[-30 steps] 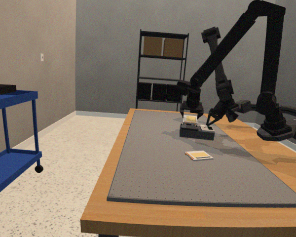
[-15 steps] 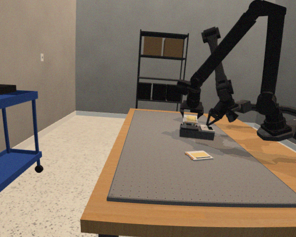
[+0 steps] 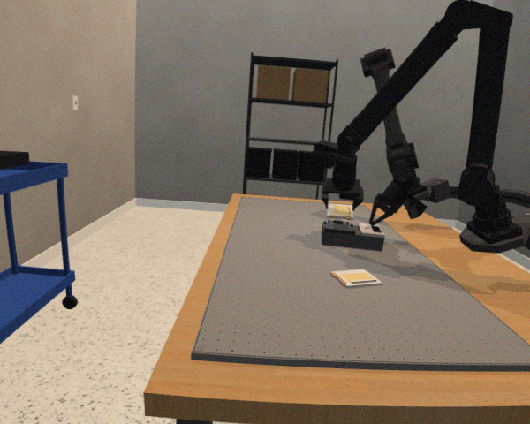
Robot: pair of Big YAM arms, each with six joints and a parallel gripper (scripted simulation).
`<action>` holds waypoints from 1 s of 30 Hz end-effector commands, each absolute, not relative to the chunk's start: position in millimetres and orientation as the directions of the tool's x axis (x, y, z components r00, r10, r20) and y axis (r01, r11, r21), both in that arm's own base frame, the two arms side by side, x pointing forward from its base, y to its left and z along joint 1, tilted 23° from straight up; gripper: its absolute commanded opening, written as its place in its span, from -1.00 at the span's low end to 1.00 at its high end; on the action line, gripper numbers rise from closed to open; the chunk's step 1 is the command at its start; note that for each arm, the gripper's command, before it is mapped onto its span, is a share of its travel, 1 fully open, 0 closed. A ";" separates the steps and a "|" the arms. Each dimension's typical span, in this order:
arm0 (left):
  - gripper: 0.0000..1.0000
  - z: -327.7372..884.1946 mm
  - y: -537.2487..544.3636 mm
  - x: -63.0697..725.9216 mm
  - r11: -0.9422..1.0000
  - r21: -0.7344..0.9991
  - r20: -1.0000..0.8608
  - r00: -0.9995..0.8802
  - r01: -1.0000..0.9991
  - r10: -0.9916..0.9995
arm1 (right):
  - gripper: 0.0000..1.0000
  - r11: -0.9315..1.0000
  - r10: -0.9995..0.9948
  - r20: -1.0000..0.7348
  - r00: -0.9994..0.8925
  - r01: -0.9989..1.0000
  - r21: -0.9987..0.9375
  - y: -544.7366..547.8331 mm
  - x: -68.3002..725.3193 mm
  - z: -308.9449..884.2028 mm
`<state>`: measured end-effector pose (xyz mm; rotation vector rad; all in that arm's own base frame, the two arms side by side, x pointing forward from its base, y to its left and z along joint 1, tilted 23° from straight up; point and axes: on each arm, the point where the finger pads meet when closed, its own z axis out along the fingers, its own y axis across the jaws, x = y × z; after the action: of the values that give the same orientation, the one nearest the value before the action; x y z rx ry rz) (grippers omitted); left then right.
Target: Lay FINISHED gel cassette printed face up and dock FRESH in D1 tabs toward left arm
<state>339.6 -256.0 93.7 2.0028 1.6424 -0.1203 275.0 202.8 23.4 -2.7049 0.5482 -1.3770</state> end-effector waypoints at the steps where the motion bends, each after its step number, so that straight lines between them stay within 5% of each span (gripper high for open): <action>1: -1.00 111.4 -264.2 352.1 -0.103 0.382 -0.406 0.267 0.919 0.874 | -1.00 -0.949 -0.265 0.736 0.624 -0.304 -0.084 171.1 255.9 -28.5; 30: -1.00 90.3 -257.1 340.3 -0.103 0.382 -0.406 0.267 0.919 0.874 | -1.00 -0.941 -0.313 0.761 0.568 -0.293 -0.169 173.1 257.1 -25.2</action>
<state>338.6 -255.4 87.4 1.9889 1.6256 -0.1096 274.7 202.4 23.4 -2.6586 0.5627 -1.3960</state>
